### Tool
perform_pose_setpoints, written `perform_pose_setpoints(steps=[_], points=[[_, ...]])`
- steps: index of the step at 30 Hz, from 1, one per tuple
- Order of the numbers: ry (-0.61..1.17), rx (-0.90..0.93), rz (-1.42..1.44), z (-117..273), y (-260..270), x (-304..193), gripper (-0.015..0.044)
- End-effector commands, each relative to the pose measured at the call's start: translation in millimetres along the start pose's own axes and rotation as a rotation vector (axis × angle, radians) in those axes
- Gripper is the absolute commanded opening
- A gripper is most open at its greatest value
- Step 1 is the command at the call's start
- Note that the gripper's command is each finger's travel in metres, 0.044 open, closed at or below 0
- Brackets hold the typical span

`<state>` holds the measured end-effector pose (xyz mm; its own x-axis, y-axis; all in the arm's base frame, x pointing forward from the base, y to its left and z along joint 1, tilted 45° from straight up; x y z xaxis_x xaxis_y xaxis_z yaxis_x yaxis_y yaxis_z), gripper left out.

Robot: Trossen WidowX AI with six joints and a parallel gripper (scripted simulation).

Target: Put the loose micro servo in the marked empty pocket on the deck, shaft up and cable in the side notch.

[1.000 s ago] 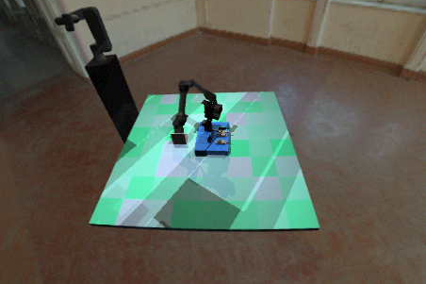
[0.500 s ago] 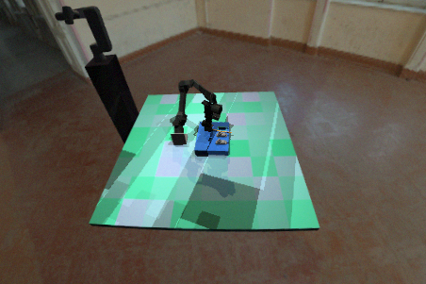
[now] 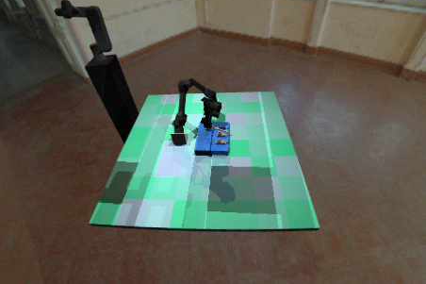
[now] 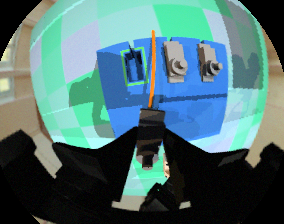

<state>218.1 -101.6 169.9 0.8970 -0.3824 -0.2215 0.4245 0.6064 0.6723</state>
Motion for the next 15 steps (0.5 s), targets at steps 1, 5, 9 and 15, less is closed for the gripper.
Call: perform_pose_setpoints(steps=[1, 5, 9, 15], points=[[0.000, -0.003, 0.004, 6.5, 0.6, 0.4, 0.0000], [0.000, -0.003, 0.004, 6.5, 0.5, 0.2, 0.0000], [0.000, -0.003, 0.003, 6.5, -7.5, 1.7, 0.0000], [0.000, -0.003, 0.003, 6.5, 4.8, -2.0, 0.0000]])
Point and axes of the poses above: the point midway between the two fingers, 35 mm back from their tips, its own z axis back along the fingers, its own y axis across the jaws, x = y × z, the point moved 9 cm from there along z, back along the fingers, and after that the axes turned 7 degrees about -z, right-handed, at the moved point
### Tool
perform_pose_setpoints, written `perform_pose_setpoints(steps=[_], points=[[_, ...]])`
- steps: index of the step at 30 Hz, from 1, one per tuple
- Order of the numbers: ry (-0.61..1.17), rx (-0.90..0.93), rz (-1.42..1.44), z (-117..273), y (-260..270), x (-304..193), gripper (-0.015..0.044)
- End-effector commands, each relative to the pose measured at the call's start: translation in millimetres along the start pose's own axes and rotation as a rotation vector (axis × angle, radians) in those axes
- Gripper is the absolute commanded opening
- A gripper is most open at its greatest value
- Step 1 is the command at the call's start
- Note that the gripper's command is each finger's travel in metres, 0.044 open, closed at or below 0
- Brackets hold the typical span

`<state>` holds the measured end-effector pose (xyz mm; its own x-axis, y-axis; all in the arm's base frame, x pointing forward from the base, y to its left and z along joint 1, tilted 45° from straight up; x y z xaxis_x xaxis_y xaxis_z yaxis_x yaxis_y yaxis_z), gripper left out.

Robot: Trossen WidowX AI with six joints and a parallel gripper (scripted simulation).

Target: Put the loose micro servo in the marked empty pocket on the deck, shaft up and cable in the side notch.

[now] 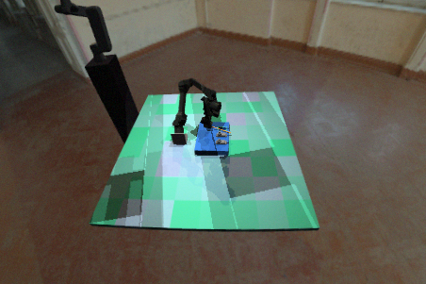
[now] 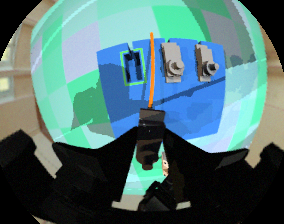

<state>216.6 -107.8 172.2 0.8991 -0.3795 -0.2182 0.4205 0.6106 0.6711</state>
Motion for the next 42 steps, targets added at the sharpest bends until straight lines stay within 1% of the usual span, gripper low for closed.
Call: perform_pose_setpoints(steps=[1, 7, 14, 22, 42], points=[[0.000, 0.001, -0.002, 0.5, 11.4, -3.7, 0.0000], [0.000, 0.001, 0.013, 0.5, 17.0, -5.6, 0.0000], [0.000, 0.001, 0.172, 0.4, 17.0, -5.5, 0.0000], [0.000, 0.001, 0.178, 0.5, 17.6, -3.7, 0.0000], [-0.003, 0.001, 0.181, 1.2, 40.7, 68.3, 0.0000]])
Point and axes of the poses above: the point midway between the two fingers, 35 mm back from their tips, its own z axis back along the fingers, its own y axis across the jaws, x = y × z, the point moved 9 cm from there along z, back along the fingers, and after that the axes turned 7 degrees about -z, right-handed, at the moved point
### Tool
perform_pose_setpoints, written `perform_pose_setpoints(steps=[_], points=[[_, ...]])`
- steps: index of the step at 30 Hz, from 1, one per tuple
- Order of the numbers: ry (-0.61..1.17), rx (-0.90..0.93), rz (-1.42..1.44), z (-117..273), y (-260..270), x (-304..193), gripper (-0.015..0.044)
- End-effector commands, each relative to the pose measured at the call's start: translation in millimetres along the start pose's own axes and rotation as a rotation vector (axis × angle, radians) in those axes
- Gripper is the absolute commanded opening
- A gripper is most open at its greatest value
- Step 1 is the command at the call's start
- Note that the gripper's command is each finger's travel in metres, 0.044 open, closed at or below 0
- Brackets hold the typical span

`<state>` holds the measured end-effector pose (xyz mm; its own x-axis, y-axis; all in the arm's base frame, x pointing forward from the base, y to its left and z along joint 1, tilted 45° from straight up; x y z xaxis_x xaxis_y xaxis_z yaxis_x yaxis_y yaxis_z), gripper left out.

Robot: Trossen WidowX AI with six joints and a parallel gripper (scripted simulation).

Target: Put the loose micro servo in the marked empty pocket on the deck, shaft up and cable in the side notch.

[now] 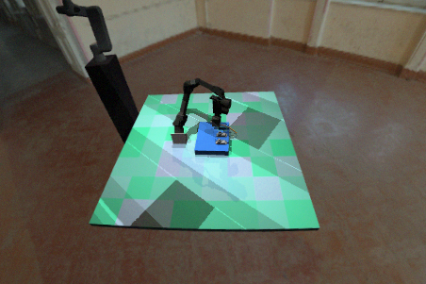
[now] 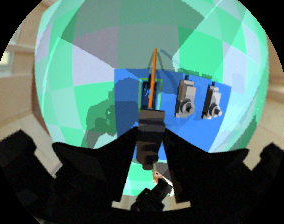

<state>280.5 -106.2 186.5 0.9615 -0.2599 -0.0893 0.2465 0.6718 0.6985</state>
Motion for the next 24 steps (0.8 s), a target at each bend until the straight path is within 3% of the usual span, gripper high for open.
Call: perform_pose_setpoints(steps=[1, 9, 24], points=[[-0.002, 0.003, -0.006, -0.1, 0.9, 18.8, 0.0000], [-0.003, 0.003, -0.005, 0.0, 4.3, 45.4, 0.0000], [-0.004, 0.004, -0.004, -16.0, 4.3, 45.8, 0.0000]])
Point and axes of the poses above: the point midway between the two fingers, 35 mm back from their tips, its own z axis back along the fingers, its own y axis across the jaws, x = y × z, the point moved 9 cm from there along z, back along the fingers, and after that the axes turned 7 degrees about -z, right-handed, at the moved point
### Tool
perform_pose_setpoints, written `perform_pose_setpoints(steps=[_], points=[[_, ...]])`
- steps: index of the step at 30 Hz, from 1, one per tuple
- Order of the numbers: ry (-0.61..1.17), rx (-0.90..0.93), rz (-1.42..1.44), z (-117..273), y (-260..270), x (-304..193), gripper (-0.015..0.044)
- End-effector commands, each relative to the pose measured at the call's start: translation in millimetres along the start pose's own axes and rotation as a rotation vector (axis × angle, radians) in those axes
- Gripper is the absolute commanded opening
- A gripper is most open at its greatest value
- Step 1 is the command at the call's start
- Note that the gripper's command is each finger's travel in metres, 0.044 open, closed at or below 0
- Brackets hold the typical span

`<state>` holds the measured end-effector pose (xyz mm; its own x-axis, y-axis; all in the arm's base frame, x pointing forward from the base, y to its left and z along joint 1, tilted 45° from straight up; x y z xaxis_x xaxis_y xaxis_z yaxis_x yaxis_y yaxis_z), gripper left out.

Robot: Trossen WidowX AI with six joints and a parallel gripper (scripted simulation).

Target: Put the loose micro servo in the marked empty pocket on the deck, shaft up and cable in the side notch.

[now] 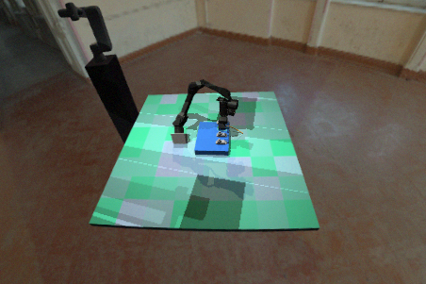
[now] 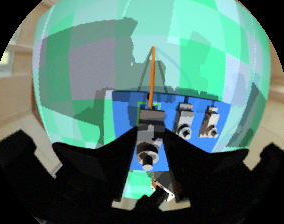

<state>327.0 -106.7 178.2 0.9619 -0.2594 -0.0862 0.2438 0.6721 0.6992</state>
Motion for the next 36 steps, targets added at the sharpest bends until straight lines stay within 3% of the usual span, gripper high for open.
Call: perform_pose_setpoints(steps=[1, 36], points=[[-0.002, 0.003, -0.007, -6.4, -1.0, 0.1, 0.0000], [-0.002, 0.004, -0.007, -27.0, -0.9, -0.1, 0.0000]])
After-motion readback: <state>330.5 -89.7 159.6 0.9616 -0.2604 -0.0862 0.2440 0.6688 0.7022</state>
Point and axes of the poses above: the point midway between the two fingers, 35 mm back from their tips, its own z axis back along the fingers, its own y axis across the jaws, x = y × z, the point moved 9 cm from there along z, back along the fingers, and after that the axes turned 7 degrees about -z, right-handed, at the moved point
